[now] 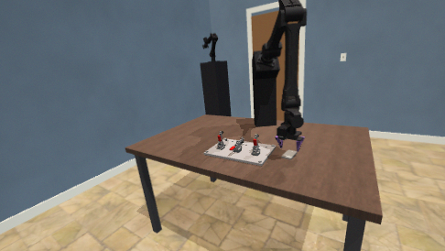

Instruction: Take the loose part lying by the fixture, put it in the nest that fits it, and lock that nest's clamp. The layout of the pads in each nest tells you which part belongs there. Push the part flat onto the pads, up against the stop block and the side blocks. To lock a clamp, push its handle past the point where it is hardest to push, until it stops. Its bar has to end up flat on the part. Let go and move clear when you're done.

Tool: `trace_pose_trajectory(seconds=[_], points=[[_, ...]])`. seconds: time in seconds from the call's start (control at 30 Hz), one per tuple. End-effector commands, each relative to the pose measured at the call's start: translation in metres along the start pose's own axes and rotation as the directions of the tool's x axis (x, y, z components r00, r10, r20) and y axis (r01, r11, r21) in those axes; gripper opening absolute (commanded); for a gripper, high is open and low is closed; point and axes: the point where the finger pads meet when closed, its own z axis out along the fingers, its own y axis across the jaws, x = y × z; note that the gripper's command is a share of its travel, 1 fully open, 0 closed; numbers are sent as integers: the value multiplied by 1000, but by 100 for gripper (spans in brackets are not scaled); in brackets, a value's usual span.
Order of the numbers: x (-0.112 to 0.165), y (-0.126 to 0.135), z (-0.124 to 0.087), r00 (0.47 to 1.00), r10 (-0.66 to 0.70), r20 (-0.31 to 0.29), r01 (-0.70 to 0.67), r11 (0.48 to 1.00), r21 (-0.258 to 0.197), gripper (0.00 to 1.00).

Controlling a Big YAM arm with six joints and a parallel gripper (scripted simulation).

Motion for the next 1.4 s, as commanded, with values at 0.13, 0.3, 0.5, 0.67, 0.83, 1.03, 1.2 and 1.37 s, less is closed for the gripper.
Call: trace_pose_trajectory(seconds=[0.13,0.3,0.5,0.67,0.83,1.03,1.2,1.37], points=[[-9,14,-7,1000,7,28,-6,1000,-28,92],[-9,14,-7,1000,7,28,-6,1000,-28,92],[-4,9,1,1000,7,16,-6,1000,-18,92],[1,5,11,1000,6,7,-6,1000,-10,92],[-1,8,17,1000,6,12,-6,1000,-15,92],[-12,19,14,999,7,33,-6,999,-34,92],[1,7,32,1000,6,6,-6,1000,-11,92],[-13,20,21,999,6,33,-5,999,-35,92]])
